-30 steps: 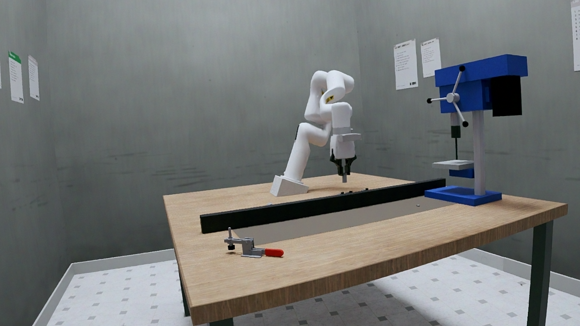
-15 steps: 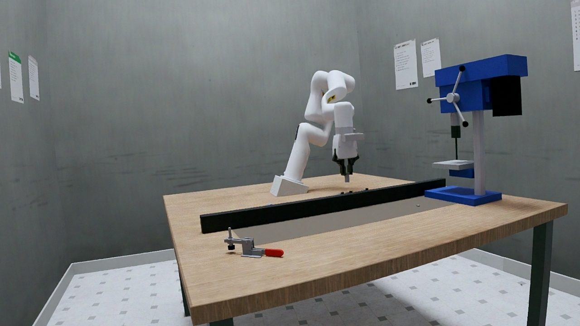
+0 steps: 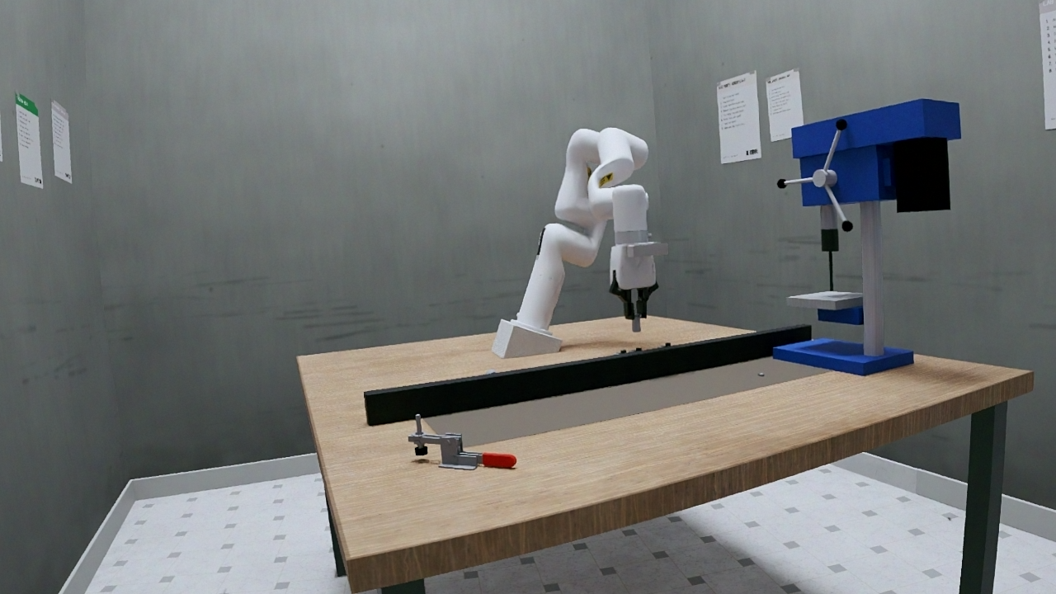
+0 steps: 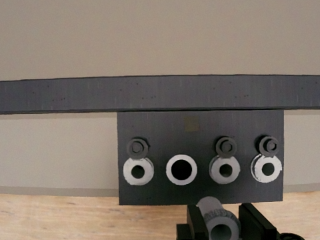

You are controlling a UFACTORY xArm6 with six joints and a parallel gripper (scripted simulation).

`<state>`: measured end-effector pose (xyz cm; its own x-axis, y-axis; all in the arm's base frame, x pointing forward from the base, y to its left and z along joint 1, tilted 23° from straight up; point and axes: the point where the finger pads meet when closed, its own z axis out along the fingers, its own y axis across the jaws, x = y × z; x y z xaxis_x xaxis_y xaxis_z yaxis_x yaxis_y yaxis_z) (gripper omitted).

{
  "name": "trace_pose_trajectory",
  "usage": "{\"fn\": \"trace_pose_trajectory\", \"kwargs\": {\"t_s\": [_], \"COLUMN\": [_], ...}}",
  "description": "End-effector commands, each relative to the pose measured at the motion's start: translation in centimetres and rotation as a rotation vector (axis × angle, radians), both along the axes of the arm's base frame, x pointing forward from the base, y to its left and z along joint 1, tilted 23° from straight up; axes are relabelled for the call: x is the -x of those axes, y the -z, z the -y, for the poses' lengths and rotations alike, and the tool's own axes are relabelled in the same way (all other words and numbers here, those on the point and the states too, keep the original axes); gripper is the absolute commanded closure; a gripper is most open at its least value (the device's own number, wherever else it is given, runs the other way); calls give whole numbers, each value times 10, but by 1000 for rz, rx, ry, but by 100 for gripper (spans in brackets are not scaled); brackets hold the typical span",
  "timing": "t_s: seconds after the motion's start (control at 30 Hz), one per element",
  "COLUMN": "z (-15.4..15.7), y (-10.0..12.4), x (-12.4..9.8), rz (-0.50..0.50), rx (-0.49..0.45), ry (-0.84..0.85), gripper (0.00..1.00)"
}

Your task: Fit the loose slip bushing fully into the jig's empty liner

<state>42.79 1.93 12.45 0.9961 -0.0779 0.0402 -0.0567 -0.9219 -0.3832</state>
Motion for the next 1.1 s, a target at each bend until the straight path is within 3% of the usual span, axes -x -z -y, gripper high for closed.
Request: {"fn": "trace_pose_trajectory", "kwargs": {"t_s": [0.0,1.07], "z": [-1,-13], "y": [-2,-10], "x": [-3,-22], "rz": [4,4], "rx": [1,0], "ry": [1,1], "gripper": [74,74]}}
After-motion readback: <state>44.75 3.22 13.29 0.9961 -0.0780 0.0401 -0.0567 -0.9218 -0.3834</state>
